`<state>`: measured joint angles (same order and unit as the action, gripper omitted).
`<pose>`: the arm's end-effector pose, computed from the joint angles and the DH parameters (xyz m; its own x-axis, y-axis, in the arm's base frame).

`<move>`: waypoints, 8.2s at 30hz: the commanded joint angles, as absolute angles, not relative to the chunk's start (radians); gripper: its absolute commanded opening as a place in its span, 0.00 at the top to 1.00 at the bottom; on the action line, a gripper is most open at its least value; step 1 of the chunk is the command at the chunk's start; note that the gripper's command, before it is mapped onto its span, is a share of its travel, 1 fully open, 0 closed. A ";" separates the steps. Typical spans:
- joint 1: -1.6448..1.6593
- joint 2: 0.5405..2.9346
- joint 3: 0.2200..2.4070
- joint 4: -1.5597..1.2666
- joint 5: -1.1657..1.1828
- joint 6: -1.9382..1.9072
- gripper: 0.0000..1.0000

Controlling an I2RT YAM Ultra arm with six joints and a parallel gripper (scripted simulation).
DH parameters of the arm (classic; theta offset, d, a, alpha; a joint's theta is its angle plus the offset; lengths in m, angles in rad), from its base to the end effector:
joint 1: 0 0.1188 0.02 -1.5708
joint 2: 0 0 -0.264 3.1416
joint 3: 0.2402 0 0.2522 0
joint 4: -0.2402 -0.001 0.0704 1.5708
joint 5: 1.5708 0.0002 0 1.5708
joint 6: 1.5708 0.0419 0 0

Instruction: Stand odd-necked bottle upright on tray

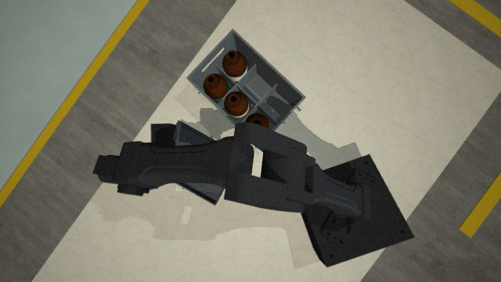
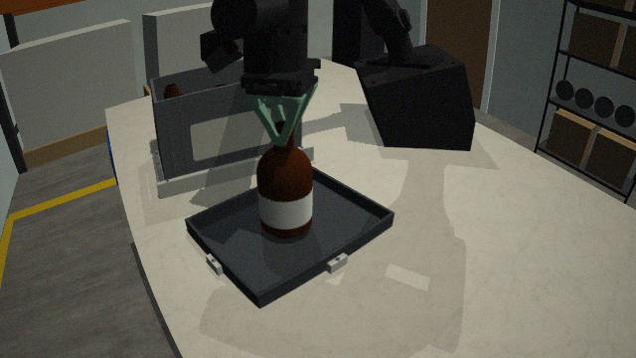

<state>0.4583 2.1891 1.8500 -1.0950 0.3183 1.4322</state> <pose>0.3989 0.1833 0.1998 -0.5010 0.8017 -0.3259 0.8272 0.5544 0.0921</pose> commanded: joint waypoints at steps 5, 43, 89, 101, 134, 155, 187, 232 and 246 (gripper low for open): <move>0.468 2.147 1.877 -1.095 0.329 1.427 1.00; 0.469 2.147 1.877 -1.095 0.329 1.427 1.00; 0.469 2.147 1.877 -1.095 0.329 1.428 0.00; 0.469 2.147 1.877 -1.095 0.329 1.428 0.00; 0.473 2.147 1.880 -1.110 0.329 1.430 0.00; 0.496 2.121 1.954 -1.215 0.331 1.460 0.00; 0.526 2.119 2.103 -1.377 0.336 1.492 0.00; 0.527 2.120 2.106 -1.381 0.336 1.491 1.00; 0.527 2.120 2.106 -1.381 0.336 1.491 1.00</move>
<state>0.5049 2.1601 2.0651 -1.3674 0.3191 1.4864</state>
